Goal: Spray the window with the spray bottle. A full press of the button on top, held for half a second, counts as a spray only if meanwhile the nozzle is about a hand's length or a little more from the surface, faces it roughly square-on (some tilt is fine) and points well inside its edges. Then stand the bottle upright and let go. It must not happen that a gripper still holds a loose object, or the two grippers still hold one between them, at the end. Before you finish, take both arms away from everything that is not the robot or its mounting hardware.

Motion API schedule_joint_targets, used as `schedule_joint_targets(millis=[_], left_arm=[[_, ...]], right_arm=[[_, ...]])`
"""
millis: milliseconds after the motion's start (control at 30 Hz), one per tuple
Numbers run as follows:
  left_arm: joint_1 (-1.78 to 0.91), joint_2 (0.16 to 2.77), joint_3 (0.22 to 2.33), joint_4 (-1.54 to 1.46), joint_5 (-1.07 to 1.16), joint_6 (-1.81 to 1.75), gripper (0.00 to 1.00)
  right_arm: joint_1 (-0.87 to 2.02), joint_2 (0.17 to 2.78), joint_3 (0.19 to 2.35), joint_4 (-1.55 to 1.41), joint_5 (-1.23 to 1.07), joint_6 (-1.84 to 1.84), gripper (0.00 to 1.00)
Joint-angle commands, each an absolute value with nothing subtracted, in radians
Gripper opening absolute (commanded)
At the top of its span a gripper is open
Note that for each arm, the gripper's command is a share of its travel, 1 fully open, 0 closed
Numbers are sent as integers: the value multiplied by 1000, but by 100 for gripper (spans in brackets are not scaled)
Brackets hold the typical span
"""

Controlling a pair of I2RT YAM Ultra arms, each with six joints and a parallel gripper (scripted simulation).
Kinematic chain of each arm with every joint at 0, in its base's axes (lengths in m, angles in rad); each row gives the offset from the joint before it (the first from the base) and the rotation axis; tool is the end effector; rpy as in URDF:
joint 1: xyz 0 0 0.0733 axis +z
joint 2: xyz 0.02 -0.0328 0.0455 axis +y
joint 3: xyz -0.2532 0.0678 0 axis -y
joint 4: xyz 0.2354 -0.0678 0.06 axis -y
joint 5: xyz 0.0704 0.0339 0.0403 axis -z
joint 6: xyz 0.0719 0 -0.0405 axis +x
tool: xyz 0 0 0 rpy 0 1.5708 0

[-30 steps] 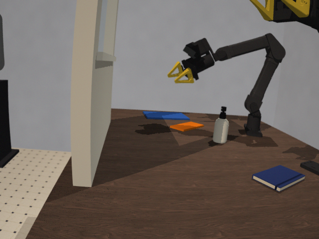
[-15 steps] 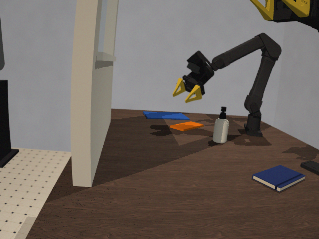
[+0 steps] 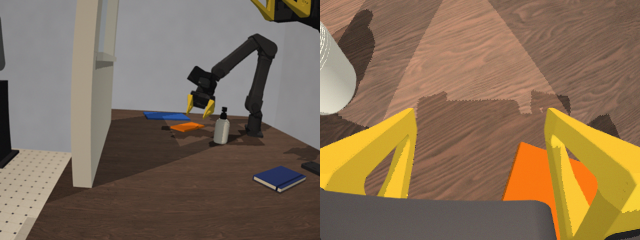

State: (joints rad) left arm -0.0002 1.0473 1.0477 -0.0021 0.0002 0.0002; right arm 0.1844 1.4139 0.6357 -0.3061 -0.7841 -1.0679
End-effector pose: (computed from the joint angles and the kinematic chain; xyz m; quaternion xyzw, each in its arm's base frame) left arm 0.2711 0.0010 0.3977 0.0002 0.7077 -0.0001 0.7065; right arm 0.2330 0.0962 0.1390 -0.6002 0.6728 0.2401 0.3598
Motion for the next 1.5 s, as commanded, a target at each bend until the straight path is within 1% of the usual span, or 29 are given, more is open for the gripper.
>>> schedule_joint_targets(millis=[0,133,300,333,667,767,833,1133,1167,1333,1367,1467], left_arm=[[7,1030,1024,-2,-8,-5,65],[7,1030,1024,-2,-8,-5,65],[7,1030,1024,-2,-8,-5,65],[7,1030,1024,-2,-8,-5,65],[7,1030,1024,-2,-8,-5,65],[7,1030,1024,-2,-8,-5,65],[7,1030,1024,-2,-8,-5,65],[7,1030,1024,-2,-8,-5,65],[7,1030,1024,-2,-8,-5,65],[7,1030,1024,-2,-8,-5,65],[7,1030,1024,-2,-8,-5,65],[7,1030,1024,-2,-8,-5,65]], right_arm=[[206,1441,610,-347,-893,-1184,69],[223,1472,574,-370,-965,-1278,69],[234,1493,602,-385,-984,-1321,69],[235,1502,541,-404,-999,-1334,69],[262,1552,505,-436,-1109,-1480,69],[264,1553,515,-436,-1106,-1480,69],[247,1516,484,-432,-1085,-1451,69],[256,1524,518,-441,-1081,-1445,69],[237,1515,475,-413,-1088,-1455,69],[259,1523,525,-434,-1086,-1448,69],[275,1542,483,-357,-1084,-1397,69],[298,1572,470,-307,-1079,-1356,69]])
